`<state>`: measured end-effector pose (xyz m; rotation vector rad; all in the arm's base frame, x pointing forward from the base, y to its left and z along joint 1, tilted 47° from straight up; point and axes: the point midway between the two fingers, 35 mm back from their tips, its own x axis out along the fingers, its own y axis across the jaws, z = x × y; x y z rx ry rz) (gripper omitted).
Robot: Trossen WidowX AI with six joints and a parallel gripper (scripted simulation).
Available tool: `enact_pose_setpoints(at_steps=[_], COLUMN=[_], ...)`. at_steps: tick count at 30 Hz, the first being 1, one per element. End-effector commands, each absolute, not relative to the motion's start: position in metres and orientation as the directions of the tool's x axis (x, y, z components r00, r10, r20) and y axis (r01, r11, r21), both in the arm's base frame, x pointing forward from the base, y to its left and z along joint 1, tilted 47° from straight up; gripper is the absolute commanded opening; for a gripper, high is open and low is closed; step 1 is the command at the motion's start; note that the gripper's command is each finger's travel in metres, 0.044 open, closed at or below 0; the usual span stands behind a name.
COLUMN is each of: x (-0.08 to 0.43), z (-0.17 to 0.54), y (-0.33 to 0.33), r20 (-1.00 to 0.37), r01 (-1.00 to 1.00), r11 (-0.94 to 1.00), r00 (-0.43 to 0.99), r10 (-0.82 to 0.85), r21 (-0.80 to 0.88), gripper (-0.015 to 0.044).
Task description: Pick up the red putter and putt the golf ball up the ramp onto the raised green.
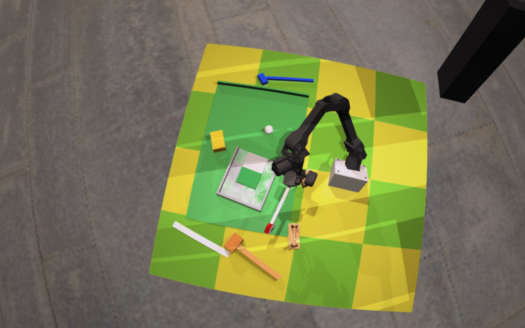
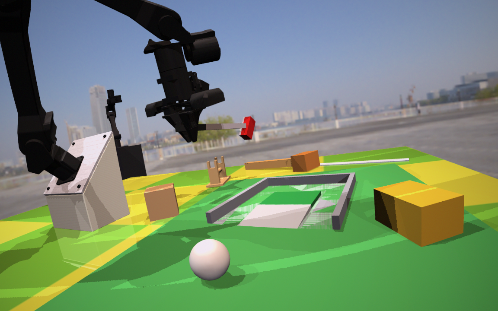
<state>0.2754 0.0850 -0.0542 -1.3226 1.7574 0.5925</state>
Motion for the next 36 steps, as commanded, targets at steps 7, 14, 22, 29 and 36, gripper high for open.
enact_pose_setpoints(at_steps=[7, 14, 22, 29, 36], x=[0.279, 0.275, 0.263, 0.246, 0.225], z=[-0.001, 0.032, 0.068, 0.097, 0.123], y=[0.044, 0.015, -0.019, -0.046, -0.072], r20=[-0.817, -0.799, -0.775, -0.750, -0.722], r01=[-0.781, -0.629, -0.418, -0.213, 0.001], r11=[0.542, 0.647, 0.722, 0.744, 0.724], r00=[-0.073, -0.067, -0.066, -0.071, -0.081], r10=[-0.572, -0.598, -0.629, -0.658, -0.687], r21=[-0.310, -0.431, -0.551, -0.633, -0.690], gripper=[0.0000, 0.0000, 0.0000, 0.0000, 0.0000])
